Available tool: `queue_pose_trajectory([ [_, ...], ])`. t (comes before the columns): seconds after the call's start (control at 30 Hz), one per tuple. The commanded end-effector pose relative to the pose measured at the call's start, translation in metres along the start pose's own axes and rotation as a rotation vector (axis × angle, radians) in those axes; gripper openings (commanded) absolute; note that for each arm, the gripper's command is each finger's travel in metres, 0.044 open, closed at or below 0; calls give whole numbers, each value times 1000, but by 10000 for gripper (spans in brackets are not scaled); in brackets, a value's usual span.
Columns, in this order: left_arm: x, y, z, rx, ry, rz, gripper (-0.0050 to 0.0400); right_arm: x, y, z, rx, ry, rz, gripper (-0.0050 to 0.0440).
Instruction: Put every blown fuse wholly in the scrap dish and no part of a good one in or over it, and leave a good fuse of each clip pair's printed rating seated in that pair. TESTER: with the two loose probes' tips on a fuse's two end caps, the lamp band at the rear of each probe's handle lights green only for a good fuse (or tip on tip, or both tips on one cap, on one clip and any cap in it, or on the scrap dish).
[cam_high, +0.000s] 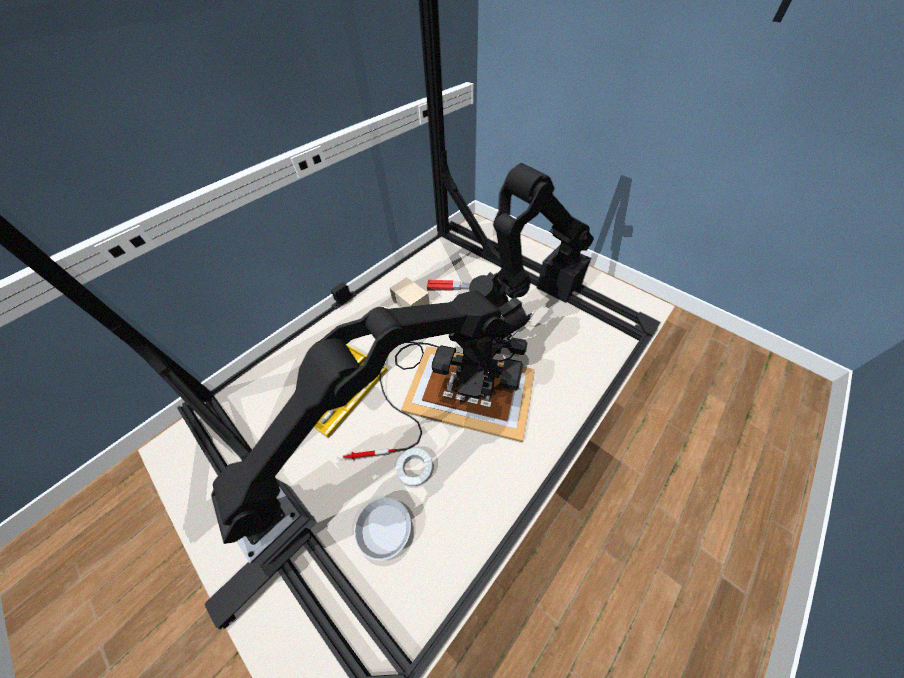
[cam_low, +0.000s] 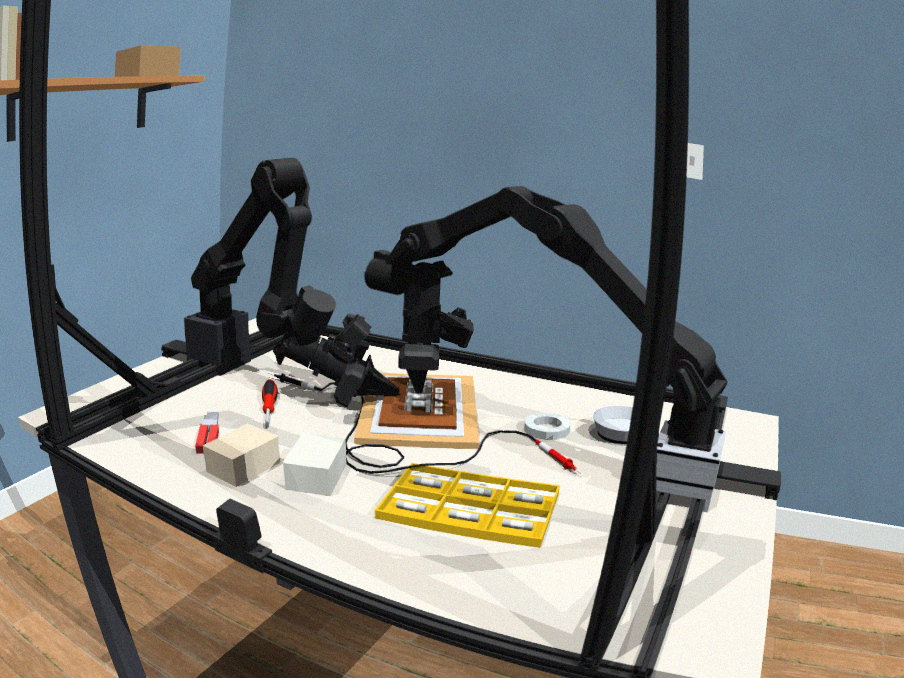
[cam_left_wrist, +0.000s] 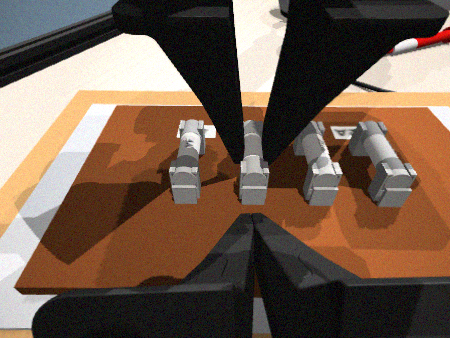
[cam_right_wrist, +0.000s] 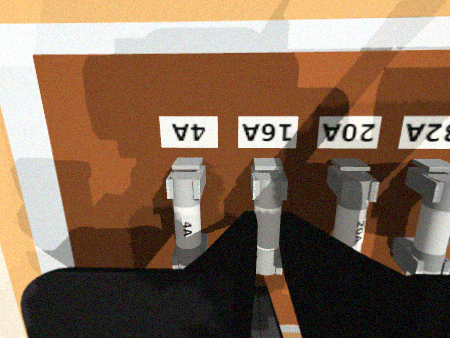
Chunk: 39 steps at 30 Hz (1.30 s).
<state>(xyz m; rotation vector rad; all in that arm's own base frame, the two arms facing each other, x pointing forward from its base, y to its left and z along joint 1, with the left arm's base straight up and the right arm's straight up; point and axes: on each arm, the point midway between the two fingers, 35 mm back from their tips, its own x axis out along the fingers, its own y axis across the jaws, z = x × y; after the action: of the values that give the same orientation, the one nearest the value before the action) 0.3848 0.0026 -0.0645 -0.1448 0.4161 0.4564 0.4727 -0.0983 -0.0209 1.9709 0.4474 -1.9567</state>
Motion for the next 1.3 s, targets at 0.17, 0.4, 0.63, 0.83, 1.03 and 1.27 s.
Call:
queue_pose_trajectory([
  [0.17, -2, 0, -31, 53, 93, -18, -50, -28, 2, -8, -3, 45, 22, -50],
  [0.4, -4, 1, -32, 55, 95, -17, -50, -31, 2, -8, -3, 44, 23, -50],
  [0.63, -5, 1, -33, 56, 95, -17, -50, -36, 3, -7, -2, 43, 25, -50],
  [0.83, -6, 3, -33, 58, 95, -17, -50, -39, 3, -6, -1, 41, 26, -50],
  [1.03, -7, 5, -33, 63, 95, -18, -50, -30, 1, -3, -1, 20, 8, -50],
  [1.27, -7, 12, -33, 61, 95, -12, -50, -36, 1, 0, -3, 40, 9, -50],
])
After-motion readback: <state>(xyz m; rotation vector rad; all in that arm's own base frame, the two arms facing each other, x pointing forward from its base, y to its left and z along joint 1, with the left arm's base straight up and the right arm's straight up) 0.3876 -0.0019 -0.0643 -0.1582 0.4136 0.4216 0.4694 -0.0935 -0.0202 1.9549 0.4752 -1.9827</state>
